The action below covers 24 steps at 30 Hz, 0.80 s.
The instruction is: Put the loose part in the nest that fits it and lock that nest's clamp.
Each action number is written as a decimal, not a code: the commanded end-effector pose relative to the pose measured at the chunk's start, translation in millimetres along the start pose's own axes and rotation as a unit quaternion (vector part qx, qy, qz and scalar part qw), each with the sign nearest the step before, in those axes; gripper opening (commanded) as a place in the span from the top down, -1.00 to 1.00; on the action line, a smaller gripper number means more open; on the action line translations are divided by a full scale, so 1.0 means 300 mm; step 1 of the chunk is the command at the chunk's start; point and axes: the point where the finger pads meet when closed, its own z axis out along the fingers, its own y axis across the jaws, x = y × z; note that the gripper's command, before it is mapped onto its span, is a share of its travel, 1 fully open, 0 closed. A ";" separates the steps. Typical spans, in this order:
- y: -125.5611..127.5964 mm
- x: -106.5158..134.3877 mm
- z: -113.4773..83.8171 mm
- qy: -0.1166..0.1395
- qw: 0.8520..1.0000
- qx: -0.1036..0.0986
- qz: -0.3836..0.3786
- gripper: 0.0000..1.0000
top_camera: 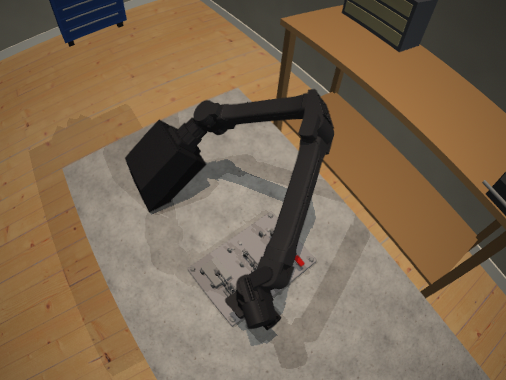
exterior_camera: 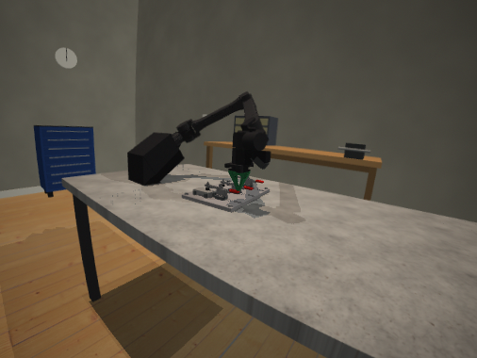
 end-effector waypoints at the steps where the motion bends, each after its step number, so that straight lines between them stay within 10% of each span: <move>1: 0.003 0.039 0.093 0.020 1.000 -0.007 0.005 1.00; 24: 0.003 0.040 0.100 0.020 1.000 -0.007 0.005 1.00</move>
